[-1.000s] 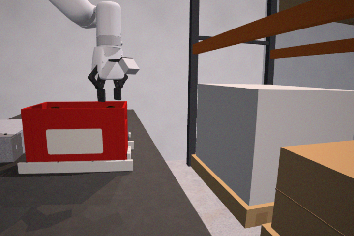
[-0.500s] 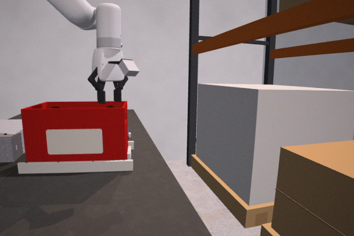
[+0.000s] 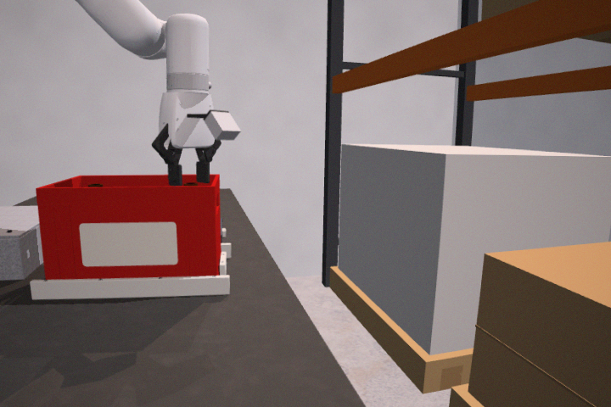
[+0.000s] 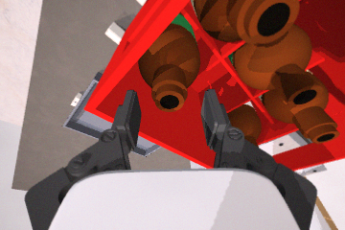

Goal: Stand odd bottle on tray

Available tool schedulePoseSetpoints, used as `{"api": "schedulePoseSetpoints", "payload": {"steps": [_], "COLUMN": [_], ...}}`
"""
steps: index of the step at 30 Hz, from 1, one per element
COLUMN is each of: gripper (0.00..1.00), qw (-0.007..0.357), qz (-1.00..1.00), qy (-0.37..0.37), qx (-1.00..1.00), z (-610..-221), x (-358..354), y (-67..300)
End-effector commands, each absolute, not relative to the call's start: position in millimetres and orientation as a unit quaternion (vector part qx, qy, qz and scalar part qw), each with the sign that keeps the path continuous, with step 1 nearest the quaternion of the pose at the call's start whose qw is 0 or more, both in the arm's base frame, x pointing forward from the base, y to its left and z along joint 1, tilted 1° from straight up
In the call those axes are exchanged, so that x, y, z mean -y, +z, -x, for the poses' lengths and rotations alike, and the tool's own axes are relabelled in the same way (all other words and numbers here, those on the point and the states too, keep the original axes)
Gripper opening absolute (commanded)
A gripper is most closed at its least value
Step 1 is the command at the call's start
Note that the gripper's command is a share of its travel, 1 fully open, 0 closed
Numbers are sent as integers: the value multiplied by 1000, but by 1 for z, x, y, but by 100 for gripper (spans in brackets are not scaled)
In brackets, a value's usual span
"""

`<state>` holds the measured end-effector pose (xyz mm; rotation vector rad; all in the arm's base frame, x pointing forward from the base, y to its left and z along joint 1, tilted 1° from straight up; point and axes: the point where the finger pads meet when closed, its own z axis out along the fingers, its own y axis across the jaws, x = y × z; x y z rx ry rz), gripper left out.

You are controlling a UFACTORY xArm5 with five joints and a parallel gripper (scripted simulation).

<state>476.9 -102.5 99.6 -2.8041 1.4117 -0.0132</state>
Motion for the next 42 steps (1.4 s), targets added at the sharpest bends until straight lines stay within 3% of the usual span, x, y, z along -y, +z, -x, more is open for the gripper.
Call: {"api": "schedulePoseSetpoints", "payload": {"steps": [1, 39, 40, 42], "gripper": [65, 65, 0, 0], "qw": [2, 2, 2, 2], "qz": [893, 893, 893, 893], "qy": [-6, -6, -6, -6], "qx": [-450, -450, -450, -450], "z": [-478, -478, -478, -478], "x": [103, 103, 103, 103], "y": [95, 81, 81, 81]}}
